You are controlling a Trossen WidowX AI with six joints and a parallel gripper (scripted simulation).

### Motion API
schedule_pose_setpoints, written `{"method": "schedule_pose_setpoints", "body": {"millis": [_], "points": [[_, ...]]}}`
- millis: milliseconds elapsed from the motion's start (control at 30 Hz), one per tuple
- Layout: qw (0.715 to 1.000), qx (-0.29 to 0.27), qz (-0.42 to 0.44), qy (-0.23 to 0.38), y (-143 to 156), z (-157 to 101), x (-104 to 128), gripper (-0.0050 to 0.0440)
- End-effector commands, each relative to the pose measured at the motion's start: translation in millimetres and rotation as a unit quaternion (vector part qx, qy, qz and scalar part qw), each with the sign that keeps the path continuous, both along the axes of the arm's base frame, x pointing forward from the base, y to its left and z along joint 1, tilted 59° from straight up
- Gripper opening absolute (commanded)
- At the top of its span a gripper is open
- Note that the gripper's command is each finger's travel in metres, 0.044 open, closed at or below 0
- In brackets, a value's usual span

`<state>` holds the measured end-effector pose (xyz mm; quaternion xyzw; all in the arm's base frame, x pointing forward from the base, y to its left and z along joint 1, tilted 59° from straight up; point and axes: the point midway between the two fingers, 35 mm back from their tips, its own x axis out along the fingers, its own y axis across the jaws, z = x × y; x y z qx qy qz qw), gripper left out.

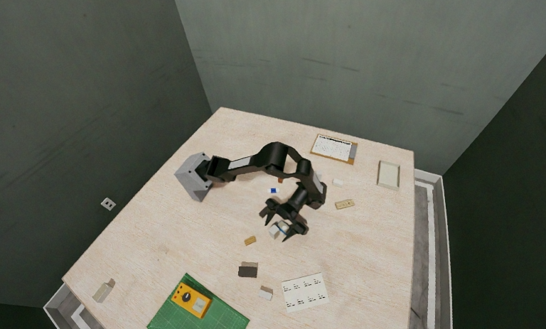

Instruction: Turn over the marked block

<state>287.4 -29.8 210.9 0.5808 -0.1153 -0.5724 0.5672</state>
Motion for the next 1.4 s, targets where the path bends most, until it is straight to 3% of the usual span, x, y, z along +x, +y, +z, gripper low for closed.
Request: {"method": "schedule_pose_setpoints", "body": {"millis": [0, 467, 867, 1067, 1300, 1367], "points": [[1.000, 0.006, 0.002, -0.014, -11, 10, -16, 0.0440], [1.000, 0.012, 0.010, -0.016, -12, 12, -20, 0.0440], [0.993, 0.062, 0.088, -0.049, -3, 19, -27, 0.0440], [0.972, 0.121, 0.183, -0.088, 7, 28, -35, 0.0440], [0.917, 0.200, 0.314, -0.142, 23, 42, -46, 0.0440], [0.917, 0.200, 0.314, -0.142, 23, 42, -46, 0.0440]]}}
